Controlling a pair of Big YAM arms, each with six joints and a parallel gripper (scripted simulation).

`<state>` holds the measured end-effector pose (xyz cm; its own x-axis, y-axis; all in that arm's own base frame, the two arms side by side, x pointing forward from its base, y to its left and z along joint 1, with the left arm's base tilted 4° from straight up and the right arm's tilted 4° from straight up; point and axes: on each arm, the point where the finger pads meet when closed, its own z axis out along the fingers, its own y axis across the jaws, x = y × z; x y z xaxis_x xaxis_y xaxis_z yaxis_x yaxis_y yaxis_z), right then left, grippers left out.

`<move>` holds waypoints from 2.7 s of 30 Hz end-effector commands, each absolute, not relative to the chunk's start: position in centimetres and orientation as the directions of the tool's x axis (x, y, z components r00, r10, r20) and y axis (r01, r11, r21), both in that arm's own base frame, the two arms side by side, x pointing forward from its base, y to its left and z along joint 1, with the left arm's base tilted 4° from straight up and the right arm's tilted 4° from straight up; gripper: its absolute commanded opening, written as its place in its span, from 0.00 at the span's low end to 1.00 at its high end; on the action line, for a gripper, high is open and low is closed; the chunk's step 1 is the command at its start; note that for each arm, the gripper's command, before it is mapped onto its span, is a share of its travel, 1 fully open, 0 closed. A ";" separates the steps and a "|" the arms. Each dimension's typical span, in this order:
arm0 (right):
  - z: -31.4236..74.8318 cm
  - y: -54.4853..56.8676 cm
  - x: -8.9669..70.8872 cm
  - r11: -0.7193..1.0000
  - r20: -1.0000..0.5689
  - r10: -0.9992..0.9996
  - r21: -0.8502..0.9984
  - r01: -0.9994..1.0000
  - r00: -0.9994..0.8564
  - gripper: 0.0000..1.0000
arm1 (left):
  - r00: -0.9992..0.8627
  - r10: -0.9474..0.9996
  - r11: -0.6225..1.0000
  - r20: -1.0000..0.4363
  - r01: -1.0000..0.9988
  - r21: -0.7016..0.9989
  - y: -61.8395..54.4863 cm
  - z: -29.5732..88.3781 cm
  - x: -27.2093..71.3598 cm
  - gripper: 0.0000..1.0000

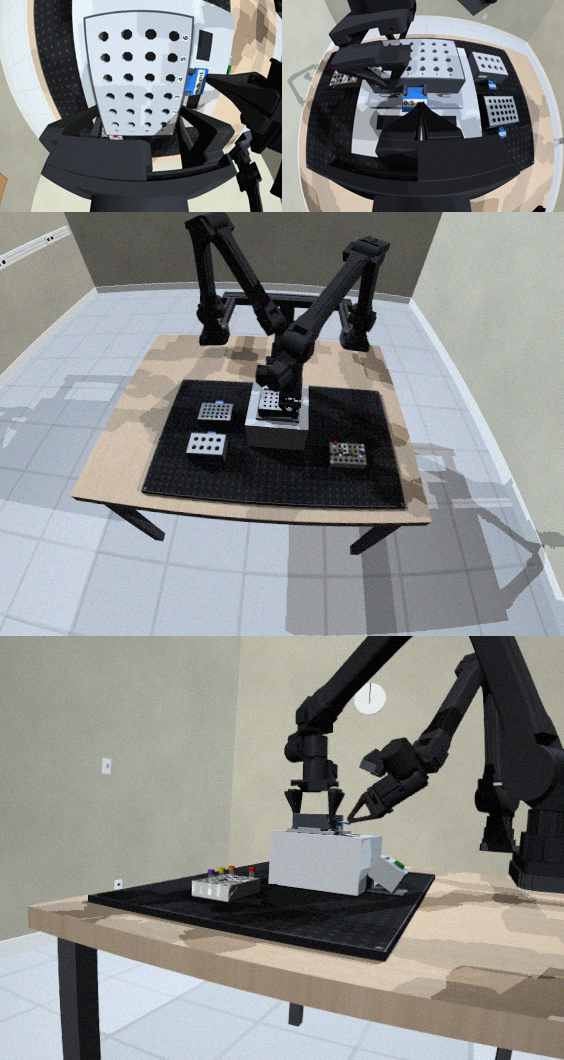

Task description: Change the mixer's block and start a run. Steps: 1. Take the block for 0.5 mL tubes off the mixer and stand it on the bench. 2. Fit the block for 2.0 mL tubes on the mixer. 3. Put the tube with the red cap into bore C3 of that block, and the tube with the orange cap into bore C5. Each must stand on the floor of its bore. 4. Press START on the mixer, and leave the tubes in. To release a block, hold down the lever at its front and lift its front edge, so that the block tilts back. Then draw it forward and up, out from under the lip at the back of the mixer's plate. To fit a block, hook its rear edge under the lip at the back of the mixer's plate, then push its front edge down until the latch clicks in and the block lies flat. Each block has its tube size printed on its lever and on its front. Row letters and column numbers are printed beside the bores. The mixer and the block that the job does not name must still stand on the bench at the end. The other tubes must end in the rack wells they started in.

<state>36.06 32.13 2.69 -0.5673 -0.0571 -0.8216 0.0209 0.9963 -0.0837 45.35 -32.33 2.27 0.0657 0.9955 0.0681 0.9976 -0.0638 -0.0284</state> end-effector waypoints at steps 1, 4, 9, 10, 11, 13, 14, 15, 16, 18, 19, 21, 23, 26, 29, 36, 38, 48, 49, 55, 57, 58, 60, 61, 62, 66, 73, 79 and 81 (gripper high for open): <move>1.6 32.0 35.0 0.994 -0.805 -0.096 -0.113 -0.007 -0.585 0.00 | 0.034 0.998 -0.032 0.048 0.999 -0.031 -32.7 3.4 46.9 0.00; 1.5 32.0 35.0 0.993 -0.803 -0.100 -0.119 -0.007 -0.588 0.00 | 0.034 0.998 -0.032 0.048 0.999 -0.034 -32.7 3.5 46.8 0.00; 3.3 32.6 35.3 0.995 -0.811 -0.078 -0.095 -0.001 -0.579 0.00 | 0.034 0.999 -0.033 0.040 0.999 -0.019 -32.6 3.8 46.7 0.00; 3.9 32.6 35.6 0.996 -0.817 -0.065 -0.086 0.010 -0.573 0.00 | 0.034 0.999 -0.033 0.038 0.999 -0.016 -32.6 3.9 46.7 0.00; 4.4 32.6 36.0 0.997 -0.822 -0.052 -0.077 0.020 -0.567 0.00 | 0.034 0.999 -0.034 0.039 0.999 -0.010 -32.6 4.0 46.7 0.00; 5.3 32.7 36.5 0.998 -0.829 -0.031 -0.060 0.033 -0.559 0.00 | 0.034 0.998 -0.034 0.043 0.999 -0.002 -32.4 4.0 46.7 0.00; 5.8 32.7 36.7 0.998 -0.832 -0.019 -0.050 0.040 -0.554 0.00 | 0.034 0.998 -0.034 0.046 0.999 0.001 -32.3 3.9 46.7 0.00; 6.3 32.8 37.0 0.998 -0.835 -0.012 -0.044 0.045 -0.550 0.00 | 0.034 0.998 -0.034 0.047 0.999 -0.001 -32.3 3.8 46.6 0.00; 6.7 32.8 37.2 0.998 -0.837 -0.006 -0.039 0.049 -0.547 0.00 | 0.035 0.998 -0.034 0.049 0.999 -0.004 -32.2 3.7 46.5 0.00; 7.4 33.0 37.6 0.998 -0.840 -0.002 -0.035 0.051 -0.543 0.00 | 0.035 0.998 -0.035 0.053 0.999 -0.010 -32.0 3.6 46.2 0.00; 7.8 33.1 37.7 0.998 -0.840 -0.004 -0.036 0.049 -0.542 0.00 | 0.035 0.998 -0.035 0.054 0.999 -0.012 -31.9 3.5 46.1 0.00; 8.1 33.3 37.8 0.998 -0.841 -0.003 -0.034 0.048 -0.541 0.00 | 0.035 0.998 -0.035 0.054 0.999 -0.011 -31.9 3.6 46.1 0.00; 7.9 33.7 37.7 0.999 -0.841 -0.005 -0.034 0.042 -0.541 0.00 | 0.036 0.998 -0.035 0.053 0.999 -0.010 -31.9 3.6 46.1 0.00; 8.4 34.4 37.4 0.999 -0.841 -0.012 -0.034 0.030 -0.542 0.00 | 0.036 0.998 -0.035 0.052 0.999 -0.008 -31.9 3.8 46.1 0.00; 9.6 34.9 36.9 1.000 -0.844 -0.007 -0.021 0.021 -0.536 0.00 | 0.036 0.998 -0.036 0.052 0.999 -0.008 -31.9 3.7 46.1 0.00; 11.3 35.5 37.0 1.000 -0.850 0.003 -0.007 0.017 -0.527 0.00 | 0.037 0.998 -0.037 0.052 0.999 -0.008 -32.0 3.7 46.1 0.00; 11.0 35.5 37.0 1.000 -0.849 0.002 -0.008 0.017 -0.528 0.00 | 0.037 0.998 -0.037 0.052 0.999 -0.008 -32.0 3.7 46.1 0.00; 8.7 33.1 37.4 0.998 -0.836 -0.022 -0.048 0.034 -0.548 0.00 | 0.038 0.998 -0.038 0.053 0.999 -0.007 -32.0 3.7 46.0 0.00; 8.8 33.0 37.3 0.998 -0.836 -0.022 -0.048 0.034 -0.548 0.00 | 0.038 0.998 -0.038 0.053 0.999 -0.007 -32.0 3.7 46.0 0.00; 8.8 32.7 36.4 0.998 -0.833 -0.037 -0.057 0.019 -0.551 0.00 | 0.039 0.998 -0.038 0.053 0.999 -0.007 -32.0 3.8 46.0 0.00; 8.5 32.9 36.2 0.998 -0.830 -0.047 -0.066 0.015 -0.556 0.00 | 0.039 0.998 -0.039 0.053 0.999 -0.007 -32.0 3.8 46.0 0.00; 8.3 32.6 35.8 0.997 -0.829 -0.051 -0.071 0.015 -0.557 0.00 | 0.039 0.998 -0.039 0.053 0.999 -0.007 -32.0 3.8 46.0 0.00; 8.1 32.3 34.9 0.997 -0.827 -0.056 -0.077 0.014 -0.559 0.00 | 0.039 0.998 -0.039 0.053 0.999 -0.007 -32.0 3.8 46.0 0.00; 7.9 32.0 34.6 0.997 -0.825 -0.056 -0.078 0.015 -0.562 0.00 | 0.039 0.998 -0.039 0.053 0.999 -0.007 -32.0 3.8 46.0 0.00; 7.9 32.0 34.3 0.997 -0.825 -0.054 -0.076 0.015 -0.563 0.00 | 0.040 0.998 -0.039 0.053 0.999 -0.007 -32.0 3.8 46.0 0.00; 8.6 32.3 34.0 0.998 -0.832 -0.034 -0.052 0.017 -0.553 0.00 | 0.040 0.998 -0.040 0.054 0.999 -0.007 -32.0 3.8 46.0 0.00; 9.2 32.1 33.4 0.999 -0.834 -0.026 -0.045 0.021 -0.551 0.00 | 0.041 0.998 -0.040 0.054 0.999 -0.007 -32.0 3.8 46.0 0.00; 8.0 30.8 32.1 0.997 -0.822 -0.048 -0.074 0.022 -0.567 0.00 | 0.041 0.998 -0.041 0.054 0.999 -0.006 -32.0 3.8 45.9 0.00; 8.7 31.1 31.9 0.998 -0.827 -0.038 -0.060 0.021 -0.560 0.00 | 0.041 0.998 -0.041 0.054 0.999 -0.006 -32.0 3.8 45.9 0.00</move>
